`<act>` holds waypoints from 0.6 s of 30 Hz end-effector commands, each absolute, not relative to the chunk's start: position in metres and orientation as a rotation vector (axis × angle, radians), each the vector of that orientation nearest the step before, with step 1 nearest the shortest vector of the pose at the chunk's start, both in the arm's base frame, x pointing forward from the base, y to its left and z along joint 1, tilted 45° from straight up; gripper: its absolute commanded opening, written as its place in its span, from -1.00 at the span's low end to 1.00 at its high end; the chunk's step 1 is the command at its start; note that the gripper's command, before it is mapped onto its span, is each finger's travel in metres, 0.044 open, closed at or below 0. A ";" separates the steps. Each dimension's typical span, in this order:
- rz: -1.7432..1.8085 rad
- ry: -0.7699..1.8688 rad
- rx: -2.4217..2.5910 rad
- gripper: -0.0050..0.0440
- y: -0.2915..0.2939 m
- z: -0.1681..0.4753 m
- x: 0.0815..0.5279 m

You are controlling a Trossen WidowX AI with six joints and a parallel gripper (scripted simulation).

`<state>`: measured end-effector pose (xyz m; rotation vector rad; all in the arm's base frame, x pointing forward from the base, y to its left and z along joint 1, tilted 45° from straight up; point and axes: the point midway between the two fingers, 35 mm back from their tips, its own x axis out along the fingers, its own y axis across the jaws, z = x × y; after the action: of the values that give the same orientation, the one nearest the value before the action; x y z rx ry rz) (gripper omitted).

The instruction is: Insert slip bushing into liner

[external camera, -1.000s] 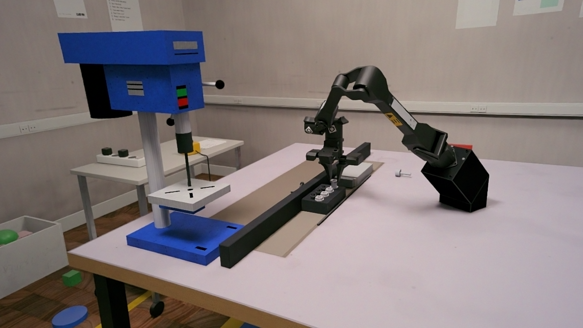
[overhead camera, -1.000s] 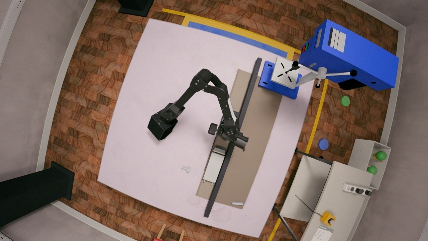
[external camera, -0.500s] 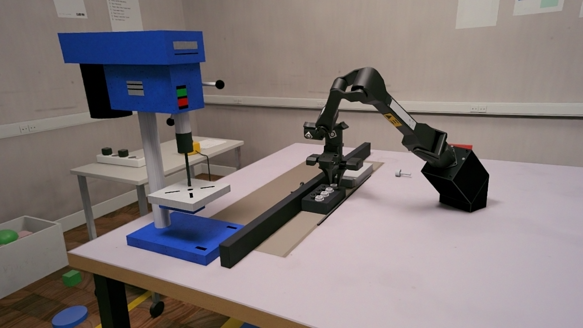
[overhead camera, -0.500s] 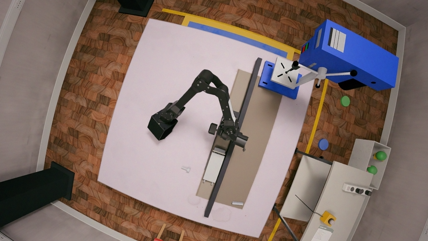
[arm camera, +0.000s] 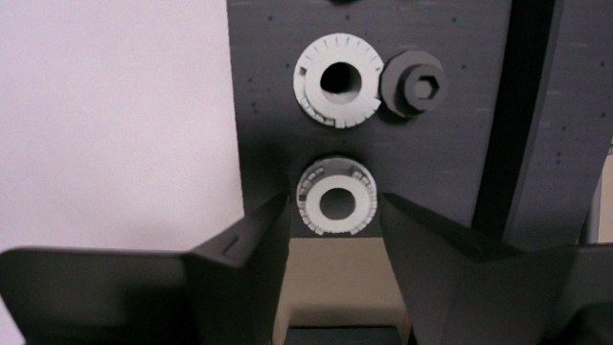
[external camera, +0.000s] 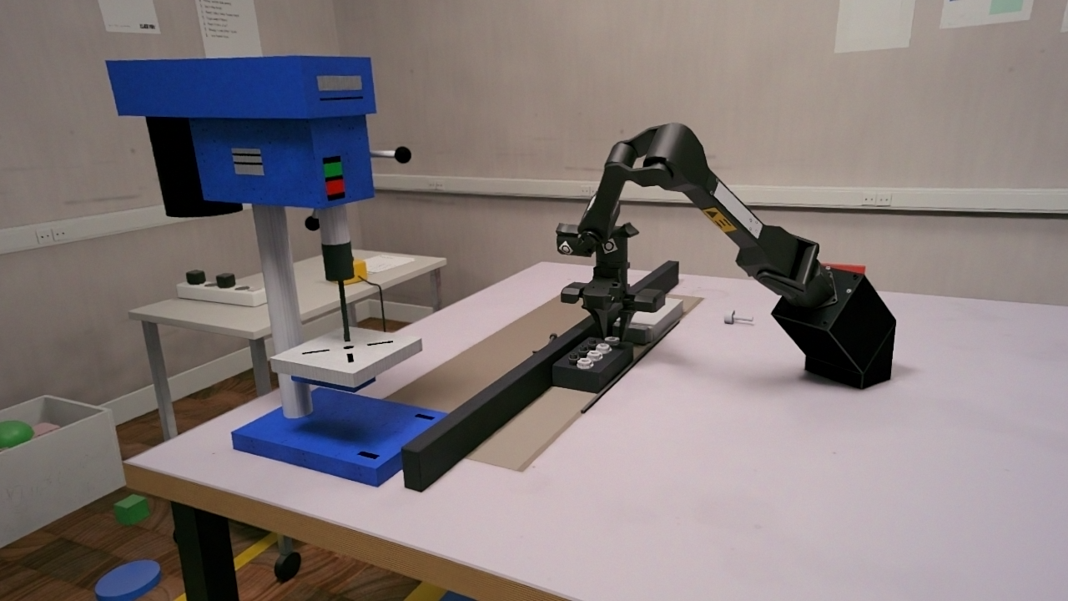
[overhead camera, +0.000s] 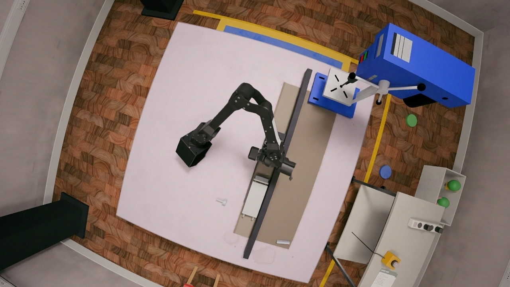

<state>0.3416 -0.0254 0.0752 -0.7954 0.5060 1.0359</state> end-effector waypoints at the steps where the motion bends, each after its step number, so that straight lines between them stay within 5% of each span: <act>1: 1.027 0.495 -0.808 0.10 -0.027 0.080 0.343; 18: 1.018 0.483 -0.822 0.10 -0.034 0.092 0.341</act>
<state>0.3394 -0.0295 0.0799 -0.7992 0.5038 1.0322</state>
